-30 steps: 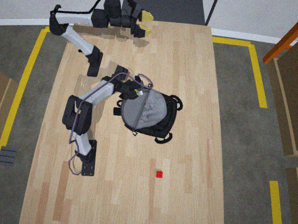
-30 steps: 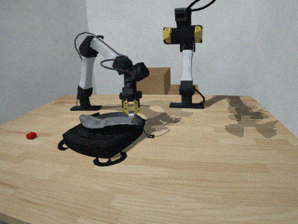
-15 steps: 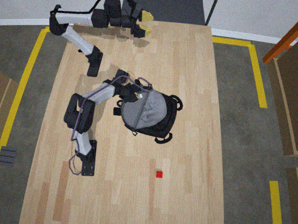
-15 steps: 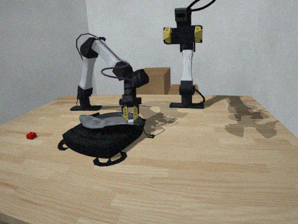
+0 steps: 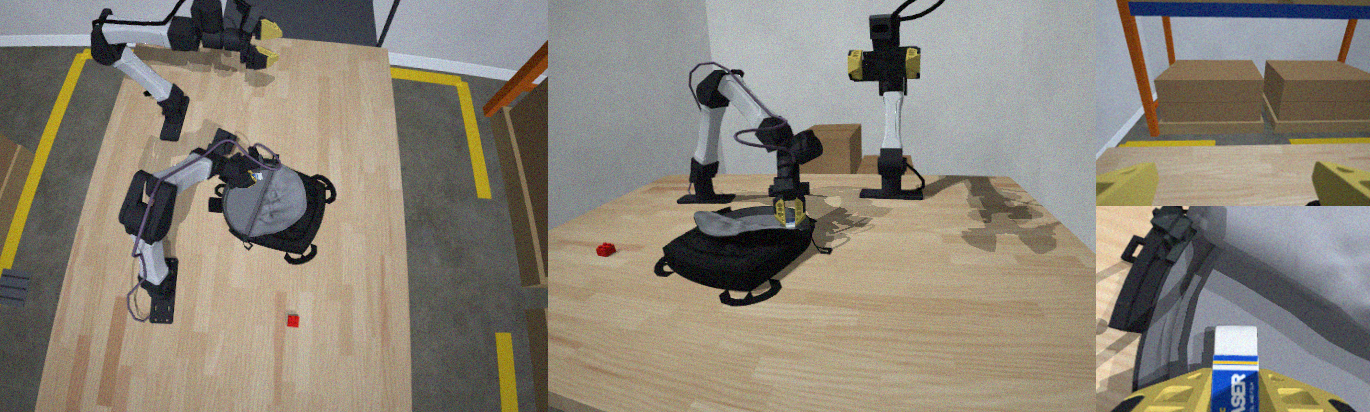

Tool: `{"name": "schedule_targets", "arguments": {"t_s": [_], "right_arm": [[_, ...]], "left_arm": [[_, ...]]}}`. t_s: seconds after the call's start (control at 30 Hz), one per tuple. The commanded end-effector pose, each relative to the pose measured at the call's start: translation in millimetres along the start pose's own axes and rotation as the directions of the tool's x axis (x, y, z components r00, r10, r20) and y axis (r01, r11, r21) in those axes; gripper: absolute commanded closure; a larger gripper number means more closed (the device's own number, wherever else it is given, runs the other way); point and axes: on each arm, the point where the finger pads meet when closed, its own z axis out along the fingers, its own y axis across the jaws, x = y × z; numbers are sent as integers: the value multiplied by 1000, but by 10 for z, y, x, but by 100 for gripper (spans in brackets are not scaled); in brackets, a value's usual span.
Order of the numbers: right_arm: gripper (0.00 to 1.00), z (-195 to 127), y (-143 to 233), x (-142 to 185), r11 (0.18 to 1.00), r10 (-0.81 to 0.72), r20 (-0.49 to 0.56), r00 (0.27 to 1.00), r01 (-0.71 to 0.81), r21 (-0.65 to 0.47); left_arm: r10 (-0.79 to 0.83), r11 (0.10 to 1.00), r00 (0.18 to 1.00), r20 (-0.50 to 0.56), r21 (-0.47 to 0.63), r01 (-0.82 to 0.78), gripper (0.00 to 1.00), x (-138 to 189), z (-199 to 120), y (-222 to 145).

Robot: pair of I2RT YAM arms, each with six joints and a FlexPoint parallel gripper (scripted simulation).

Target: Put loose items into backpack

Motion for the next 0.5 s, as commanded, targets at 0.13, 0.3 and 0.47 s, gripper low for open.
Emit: {"name": "schedule_targets", "arguments": {"t_s": [0.13,0.3,0.47], "right_arm": [[84,-160,146,-251,998,38,60,997,-35,-58],[84,-2,86,-62,1000,9,28,1000,-8,-24],[84,7,97,-65,1000,12,32,999,-11,-28]], "left_arm": [[2,1000,999,44,8,-2,10,-157,-22,-5],[2,1000,999,44,8,-2,10,-157,-22,-5],[2,1000,999,44,8,-2,10,-157,-22,-5]]}}
